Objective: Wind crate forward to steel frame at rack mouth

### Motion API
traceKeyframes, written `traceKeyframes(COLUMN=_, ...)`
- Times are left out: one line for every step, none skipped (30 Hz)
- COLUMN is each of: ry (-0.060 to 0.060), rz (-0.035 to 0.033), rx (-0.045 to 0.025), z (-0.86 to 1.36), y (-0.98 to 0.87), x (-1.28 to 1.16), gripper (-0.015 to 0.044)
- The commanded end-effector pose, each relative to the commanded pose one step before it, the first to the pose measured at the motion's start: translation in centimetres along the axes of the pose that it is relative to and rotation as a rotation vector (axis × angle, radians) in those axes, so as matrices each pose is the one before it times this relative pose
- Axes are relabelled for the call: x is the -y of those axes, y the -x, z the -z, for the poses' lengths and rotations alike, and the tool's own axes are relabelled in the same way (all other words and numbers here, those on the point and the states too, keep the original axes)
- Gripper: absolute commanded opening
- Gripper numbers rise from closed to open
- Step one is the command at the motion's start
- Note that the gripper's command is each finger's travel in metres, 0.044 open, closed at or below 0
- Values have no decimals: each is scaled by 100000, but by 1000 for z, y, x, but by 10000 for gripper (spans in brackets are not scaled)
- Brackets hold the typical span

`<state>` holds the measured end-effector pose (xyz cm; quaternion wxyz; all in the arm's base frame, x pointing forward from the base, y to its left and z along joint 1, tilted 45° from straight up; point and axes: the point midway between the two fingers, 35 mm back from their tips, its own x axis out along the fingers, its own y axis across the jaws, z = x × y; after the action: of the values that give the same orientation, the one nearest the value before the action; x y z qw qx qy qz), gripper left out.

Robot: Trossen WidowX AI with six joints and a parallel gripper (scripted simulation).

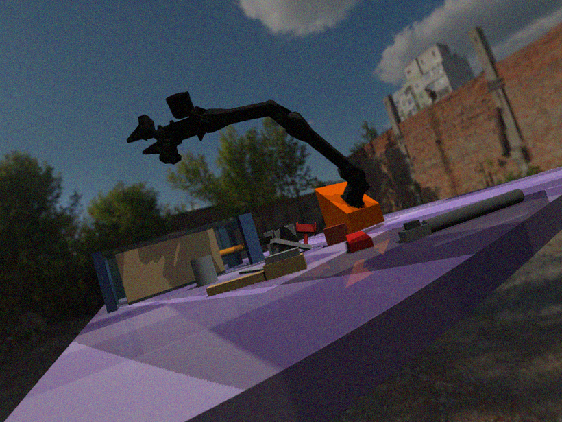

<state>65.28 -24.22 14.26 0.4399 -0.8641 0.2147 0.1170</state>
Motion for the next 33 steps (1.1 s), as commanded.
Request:
traceKeyframes(ry=-1017, rz=-347, rx=944, z=-223, y=60, x=-41, gripper=426)
traceKeyframes(ry=-3064, rz=-1100, rx=2809, z=-671, y=187, x=-132, gripper=440)
traceKeyframes(ry=-5156, rz=-2025, rx=4598, z=-1122, y=324, x=-264, gripper=440)
traceKeyframes(ry=-6355, rz=-2779, rx=5436, z=-1366, y=402, x=-411, gripper=440)
traceKeyframes(ry=-6449, rz=-3115, rx=5242, z=-1360, y=401, x=-522, gripper=440)
traceKeyframes(ry=-6543, rz=-3435, rx=5023, z=-1345, y=396, x=-633, gripper=440)
traceKeyframes(ry=-6638, rz=-3740, rx=4783, z=-1321, y=389, x=-745, gripper=440)
traceKeyframes(ry=-6734, rz=-4027, rx=4522, z=-1288, y=379, x=-857, gripper=440)
traceKeyframes(ry=-6832, rz=-4294, rx=4242, z=-1244, y=365, x=-968, gripper=440)
traceKeyframes(ry=-6931, rz=-4541, rx=3945, z=-1189, y=349, x=-1076, gripper=440)
traceKeyframes(ry=-7029, rz=-4764, rx=3630, z=-1125, y=331, x=-1181, gripper=440)
traceKeyframes(ry=-7133, rz=-4967, rx=3304, z=-1050, y=310, x=-1281, gripper=440)
traceKeyframes(ry=-7236, rz=-5143, rx=2964, z=-965, y=286, x=-1375, gripper=440)
traceKeyframes(ry=-6893, rz=-4969, rx=2465, z=-818, y=242, x=-1374, gripper=440)
traceKeyframes(ry=-5935, rz=-4314, rx=1848, z=-618, y=181, x=-1227, gripper=440)
traceKeyframes(ry=-5973, rz=-4359, rx=1609, z=-545, y=161, x=-1266, gripper=440)
traceKeyframes(ry=-5974, rz=-4363, rx=1364, z=-466, y=140, x=-1292, gripper=440)
traceKeyframes(ry=-5996, rz=-4368, rx=1129, z=-387, y=119, x=-1315, gripper=440)
traceKeyframes(ry=-6055, rz=-4387, rx=903, z=-309, y=98, x=-1341, gripper=440)
traceKeyframes(ry=-6129, rz=-4404, rx=680, z=-230, y=77, x=-1364, gripper=440)
traceKeyframes(ry=-6183, rz=-4393, rx=456, z=-147, y=56, x=-1376, gripper=440)
traceKeyframes(ry=-6327, rz=-4432, rx=237, z=-65, y=35, x=-1402, gripper=440)
traceKeyframes(ry=-6427, rz=-4426, rx=15, z=21, y=12, x=-1411, gripper=440)
traceKeyframes(ry=-6498, rz=-4386, rx=-206, z=109, y=-11, x=-1407, gripper=440)
traceKeyframes(ry=-6631, rz=-4373, rx=-427, z=198, y=-34, x=-1408, gripper=440)
traceKeyframes(ry=-6798, rz=-4366, rx=-651, z=290, y=-58, x=-1408, gripper=440)
traceKeyframes(ry=-6992, rz=-4359, rx=-881, z=385, y=-83, x=-1404, gripper=440)
traceKeyframes(ry=-7118, rz=-4291, rx=-1102, z=478, y=-109, x=-1377, gripper=440)
traceKeyframes(ry=-7221, rz=-4196, rx=-1313, z=567, y=-134, x=-1337, gripper=440)
traceKeyframes(ry=-7284, rz=-4066, rx=-1507, z=650, y=-158, x=-1282, gripper=440)
traceKeyframes(ry=-7367, rz=-3918, rx=-1699, z=735, y=-180, x=-1221, gripper=440)
traceKeyframes(ry=-7340, rz=-3729, rx=-1844, z=796, y=-201, x=-1139, gripper=440)
traceKeyframes(ry=-5439, rz=-2669, rx=-1451, z=627, y=-168, x=-787, gripper=440)
